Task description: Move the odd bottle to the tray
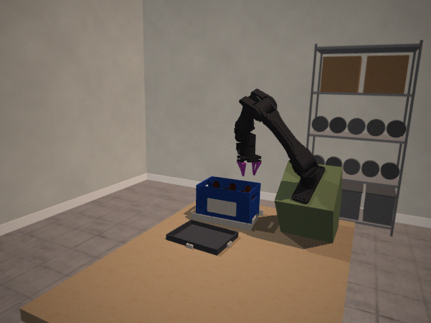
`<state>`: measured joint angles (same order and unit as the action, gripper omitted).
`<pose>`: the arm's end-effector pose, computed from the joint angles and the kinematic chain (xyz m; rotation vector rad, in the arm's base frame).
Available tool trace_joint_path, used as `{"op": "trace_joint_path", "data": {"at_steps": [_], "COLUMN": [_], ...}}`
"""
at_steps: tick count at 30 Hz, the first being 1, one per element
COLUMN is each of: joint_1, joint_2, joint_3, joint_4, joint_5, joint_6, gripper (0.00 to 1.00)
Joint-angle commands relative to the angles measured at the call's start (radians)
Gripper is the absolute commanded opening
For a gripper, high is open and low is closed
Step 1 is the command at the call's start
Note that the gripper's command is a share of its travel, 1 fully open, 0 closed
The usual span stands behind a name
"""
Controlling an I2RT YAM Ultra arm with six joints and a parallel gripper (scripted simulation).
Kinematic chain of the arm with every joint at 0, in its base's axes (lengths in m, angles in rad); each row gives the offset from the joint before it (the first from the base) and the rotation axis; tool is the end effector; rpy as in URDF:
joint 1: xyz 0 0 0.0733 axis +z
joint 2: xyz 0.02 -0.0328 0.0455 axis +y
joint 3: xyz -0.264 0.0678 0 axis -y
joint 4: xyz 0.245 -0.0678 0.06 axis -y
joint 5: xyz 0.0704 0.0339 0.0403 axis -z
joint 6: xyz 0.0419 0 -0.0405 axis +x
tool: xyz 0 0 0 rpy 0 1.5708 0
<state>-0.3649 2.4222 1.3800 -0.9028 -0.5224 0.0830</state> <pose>0.3393 -0.1060 0.0122 -0.7434 -2.6397 -0.7977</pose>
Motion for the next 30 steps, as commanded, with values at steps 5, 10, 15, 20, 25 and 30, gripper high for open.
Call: {"op": "trace_joint_path", "data": {"at_steps": [5, 10, 15, 20, 25, 30], "joint_1": [-0.025, -0.025, -0.025, -0.024, -0.022, -0.016], "joint_2": [-0.030, -0.030, -0.029, -0.021, -0.011, 0.008], "joint_3": [0.032, 0.032, 0.032, 0.030, 0.027, -0.022], "joint_4": [0.015, 0.015, 0.017, 0.022, 0.028, 0.042], "joint_5": [0.000, 0.000, 0.000, -0.001, -0.002, -0.006], "joint_6": [-0.008, -0.008, -0.007, -0.001, 0.005, 0.013], "gripper": [0.61, 0.61, 0.61, 0.61, 0.61, 0.61]}}
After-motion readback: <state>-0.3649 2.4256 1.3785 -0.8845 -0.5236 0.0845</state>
